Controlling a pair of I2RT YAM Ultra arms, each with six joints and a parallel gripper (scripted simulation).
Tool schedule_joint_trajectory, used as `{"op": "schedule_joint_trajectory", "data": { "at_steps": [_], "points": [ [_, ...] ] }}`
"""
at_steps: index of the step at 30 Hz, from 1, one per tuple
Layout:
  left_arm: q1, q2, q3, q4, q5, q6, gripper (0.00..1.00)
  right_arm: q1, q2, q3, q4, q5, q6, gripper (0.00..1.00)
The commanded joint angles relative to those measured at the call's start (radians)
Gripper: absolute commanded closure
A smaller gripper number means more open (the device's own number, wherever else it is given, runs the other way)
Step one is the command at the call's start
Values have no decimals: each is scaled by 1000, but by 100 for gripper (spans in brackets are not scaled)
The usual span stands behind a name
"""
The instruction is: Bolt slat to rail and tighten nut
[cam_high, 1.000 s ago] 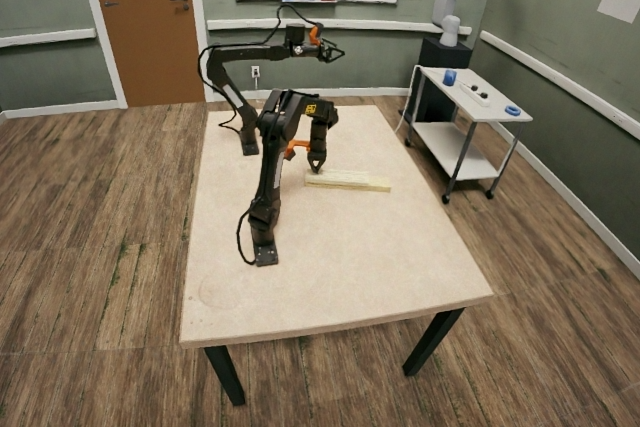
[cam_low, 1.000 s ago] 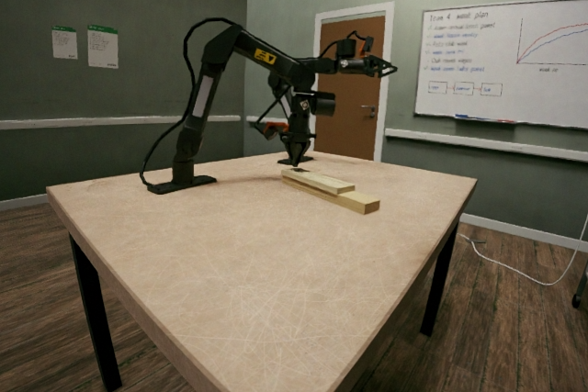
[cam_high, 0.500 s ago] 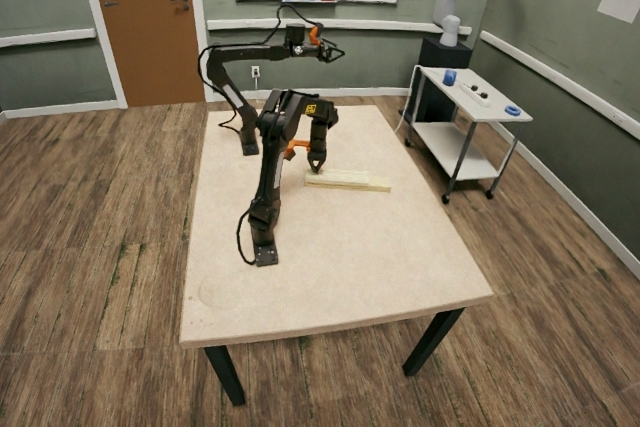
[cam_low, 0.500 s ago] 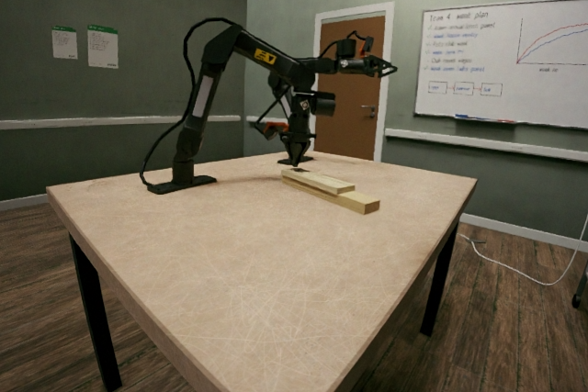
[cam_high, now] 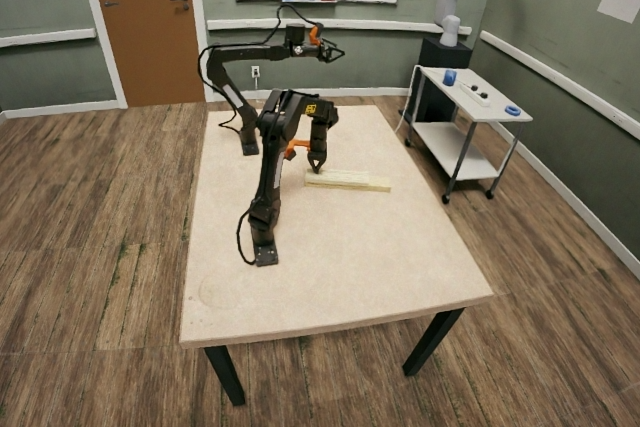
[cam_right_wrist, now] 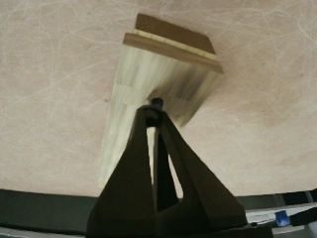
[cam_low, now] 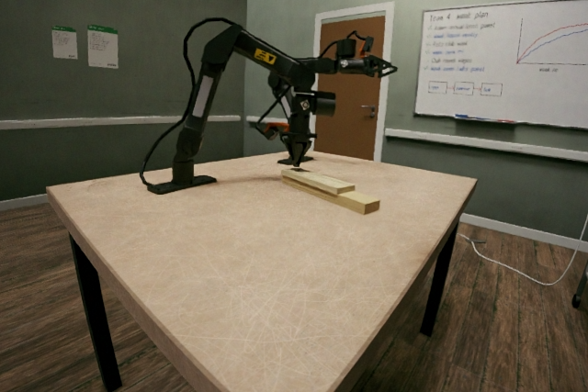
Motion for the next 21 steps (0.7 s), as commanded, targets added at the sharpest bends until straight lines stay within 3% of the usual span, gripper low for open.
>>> {"op": "schedule_joint_trajectory", "data": {
  "at_steps": [1,21],
  "points": [
    [7,-13,5,19,9,2,0,4,-27,3,17,-2,7,88],
    [7,-13,5,19,9,2,0,5,-16,-32,63,-1,8,88]
  ]
}}
